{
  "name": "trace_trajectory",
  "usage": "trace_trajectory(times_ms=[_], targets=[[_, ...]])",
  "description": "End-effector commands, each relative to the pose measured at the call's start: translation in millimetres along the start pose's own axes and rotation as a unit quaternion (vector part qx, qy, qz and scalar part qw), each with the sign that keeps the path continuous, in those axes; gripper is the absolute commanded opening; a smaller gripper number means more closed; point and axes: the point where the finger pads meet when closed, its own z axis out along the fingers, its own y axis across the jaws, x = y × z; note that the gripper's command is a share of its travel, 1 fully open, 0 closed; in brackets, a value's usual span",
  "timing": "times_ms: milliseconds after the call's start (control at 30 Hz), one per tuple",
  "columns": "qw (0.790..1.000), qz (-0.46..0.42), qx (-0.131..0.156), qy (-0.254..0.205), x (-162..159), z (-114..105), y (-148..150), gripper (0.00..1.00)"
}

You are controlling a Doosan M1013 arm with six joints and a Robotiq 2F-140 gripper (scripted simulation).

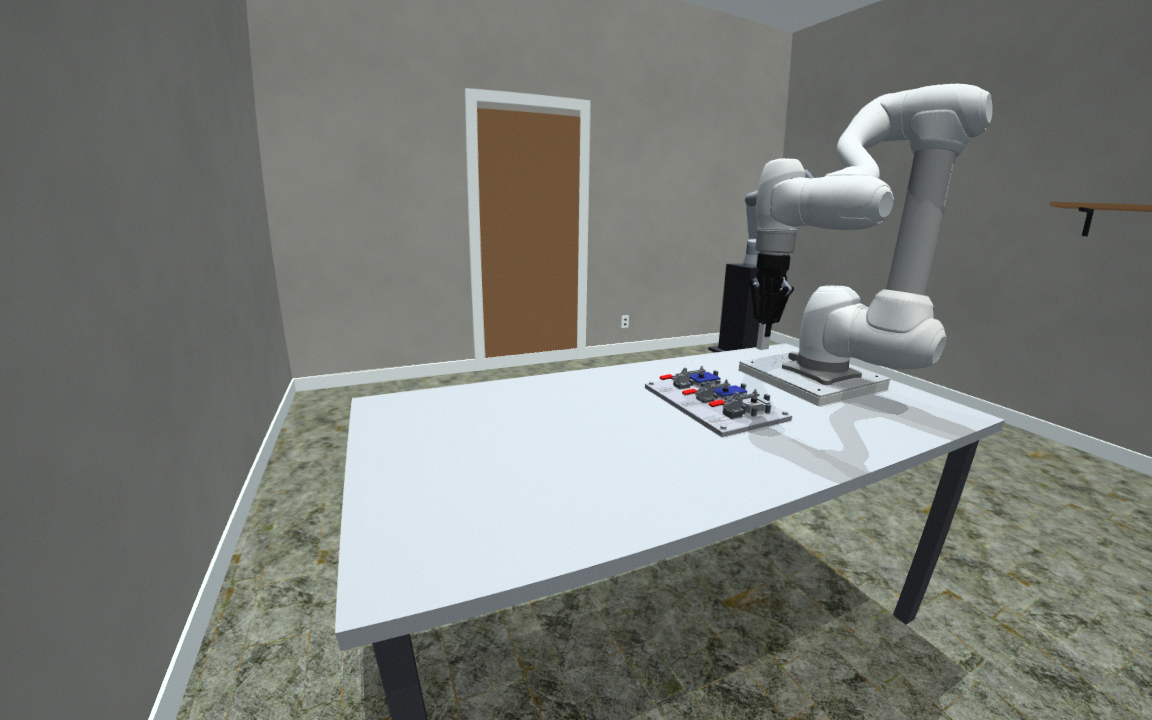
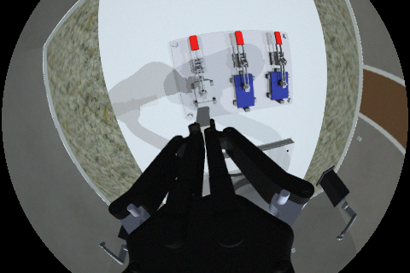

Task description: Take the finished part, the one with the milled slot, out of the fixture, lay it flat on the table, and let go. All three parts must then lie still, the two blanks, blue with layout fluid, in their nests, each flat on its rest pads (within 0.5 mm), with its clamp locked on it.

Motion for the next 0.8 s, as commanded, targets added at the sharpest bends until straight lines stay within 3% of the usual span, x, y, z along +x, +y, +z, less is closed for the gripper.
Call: trace_trajectory(times_ms=[0,467,500,767], targets=[[1.0,0.0,0.0,0.0,0.0,0.0,0.0,0.0],[1.0,0.0,0.0,0.0,0.0,0.0,0.0,0.0],[1.0,0.0,0.0,0.0,0.0,0.0,0.0,0.58],[1.0,0.0,0.0,0.0,0.0,0.0,0.0,0.58]])
